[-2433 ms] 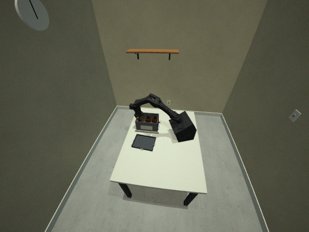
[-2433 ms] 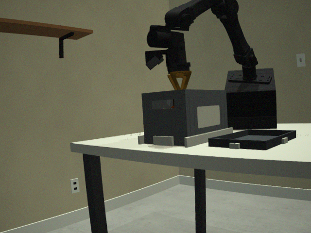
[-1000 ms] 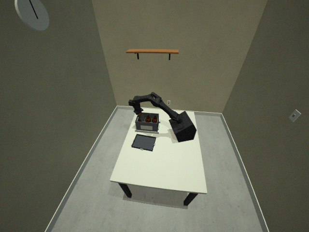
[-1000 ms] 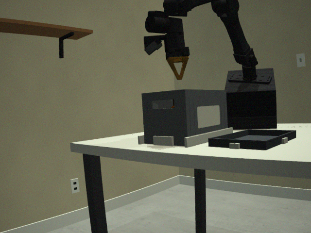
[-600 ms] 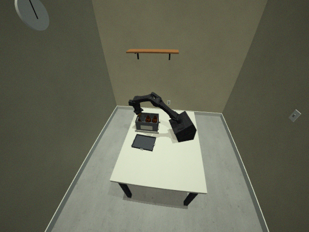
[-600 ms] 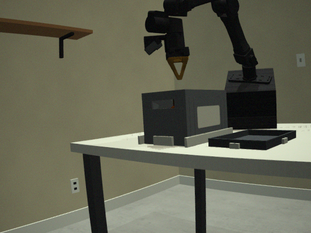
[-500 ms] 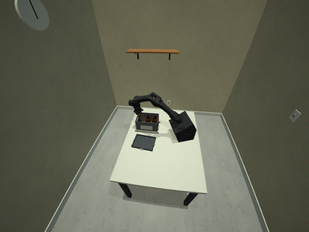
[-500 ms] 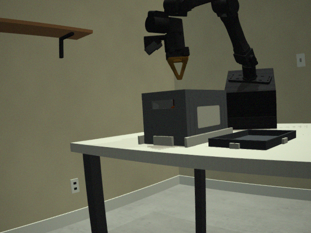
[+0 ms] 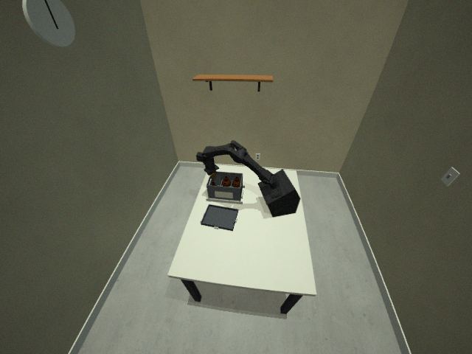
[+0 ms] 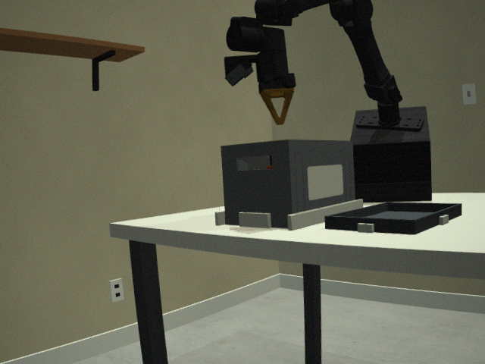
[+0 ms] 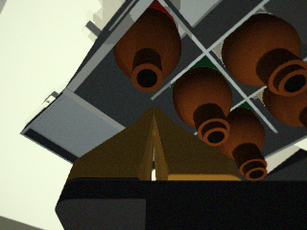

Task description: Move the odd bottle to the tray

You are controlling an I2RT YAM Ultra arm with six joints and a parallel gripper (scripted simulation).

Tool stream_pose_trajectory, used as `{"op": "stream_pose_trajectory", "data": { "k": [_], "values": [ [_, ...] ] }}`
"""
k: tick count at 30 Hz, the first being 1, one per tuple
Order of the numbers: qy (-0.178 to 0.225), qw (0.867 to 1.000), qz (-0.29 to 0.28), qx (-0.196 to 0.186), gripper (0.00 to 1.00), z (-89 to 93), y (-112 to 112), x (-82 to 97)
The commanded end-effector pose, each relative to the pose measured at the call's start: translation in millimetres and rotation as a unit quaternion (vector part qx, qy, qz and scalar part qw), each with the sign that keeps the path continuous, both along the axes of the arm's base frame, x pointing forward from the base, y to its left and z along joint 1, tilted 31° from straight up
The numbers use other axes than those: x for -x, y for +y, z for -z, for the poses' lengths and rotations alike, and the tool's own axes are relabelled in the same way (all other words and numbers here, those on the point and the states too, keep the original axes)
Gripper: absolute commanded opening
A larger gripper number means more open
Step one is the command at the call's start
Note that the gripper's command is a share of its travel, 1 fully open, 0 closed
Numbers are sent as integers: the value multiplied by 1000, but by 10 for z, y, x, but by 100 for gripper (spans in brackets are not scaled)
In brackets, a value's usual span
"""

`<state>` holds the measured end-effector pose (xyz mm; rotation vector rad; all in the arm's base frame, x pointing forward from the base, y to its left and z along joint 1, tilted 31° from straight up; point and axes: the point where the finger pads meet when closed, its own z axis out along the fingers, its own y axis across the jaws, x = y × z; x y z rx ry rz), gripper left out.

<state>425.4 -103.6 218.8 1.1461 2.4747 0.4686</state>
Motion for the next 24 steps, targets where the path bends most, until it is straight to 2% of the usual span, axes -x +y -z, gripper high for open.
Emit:
{"op": "stream_pose_trajectory", "data": {
  "k": [1,12,14,17,19,23,24],
  "values": [
    [-38,999,7,14,0,-346,-68,42],
    [-43,999,5,16,0,-349,-88,37],
    [-29,999,5,11,0,-179,-130,115],
    [-26,1000,4,13,0,-62,-273,299],
    [-26,1000,4,13,0,-62,-273,299],
    [-23,1000,3,14,0,196,-500,702],
    [-22,1000,3,14,0,203,-505,712]
  ]
}}
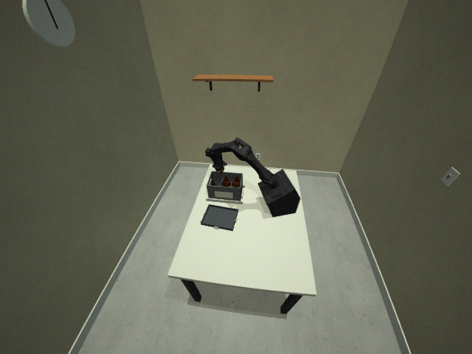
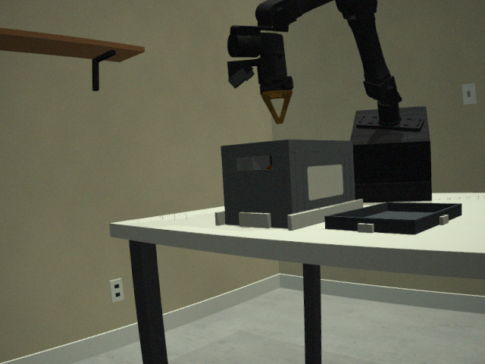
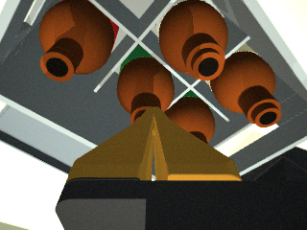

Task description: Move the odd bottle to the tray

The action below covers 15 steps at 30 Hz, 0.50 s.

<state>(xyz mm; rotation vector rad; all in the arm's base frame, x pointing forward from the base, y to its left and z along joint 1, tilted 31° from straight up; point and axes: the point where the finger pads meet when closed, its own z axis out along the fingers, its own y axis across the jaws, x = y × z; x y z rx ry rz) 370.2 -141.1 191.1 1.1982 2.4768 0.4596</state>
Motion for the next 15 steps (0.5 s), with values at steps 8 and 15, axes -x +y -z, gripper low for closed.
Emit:
{"op": "stream_pose_trajectory", "data": {
  "k": [8,15],
  "values": [
    [-38,999,-10,19,0,438,-297,923],
    [-41,999,-9,18,0,585,-290,1124]
  ]
}}
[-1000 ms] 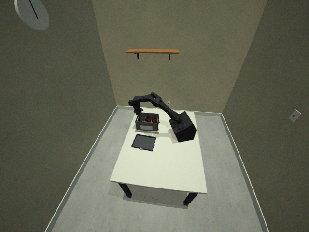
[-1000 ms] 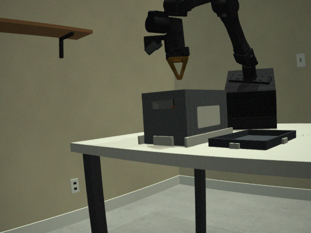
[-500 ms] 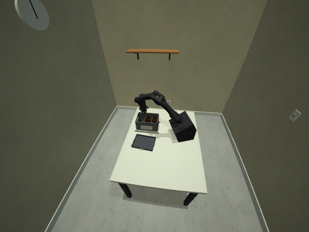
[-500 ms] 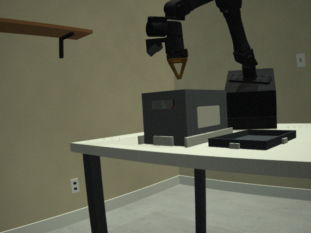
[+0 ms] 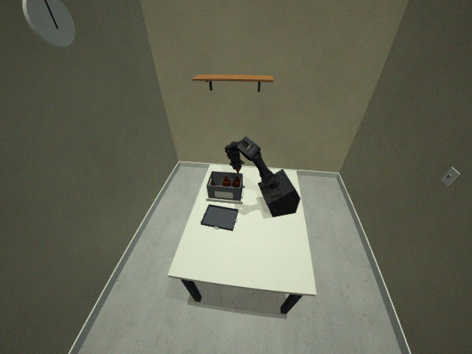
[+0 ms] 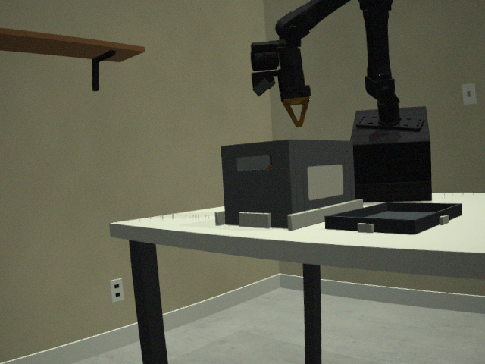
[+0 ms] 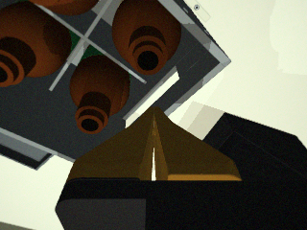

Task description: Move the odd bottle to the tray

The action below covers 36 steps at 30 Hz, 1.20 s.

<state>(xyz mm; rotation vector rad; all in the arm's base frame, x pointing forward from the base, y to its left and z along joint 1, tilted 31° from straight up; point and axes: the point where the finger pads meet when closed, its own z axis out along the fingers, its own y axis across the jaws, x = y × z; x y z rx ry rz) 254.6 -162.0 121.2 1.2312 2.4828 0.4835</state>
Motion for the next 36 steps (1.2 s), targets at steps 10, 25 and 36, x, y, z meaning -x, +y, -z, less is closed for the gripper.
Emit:
{"op": "stream_pose_trajectory", "data": {
  "k": [10,25,36],
  "values": [
    [-49,998,-15,32,0,-109,-80,-25],
    [-62,997,-14,48,61,-245,-159,-91],
    [-62,997,-14,48,61,-245,-159,-91]
  ]
}}
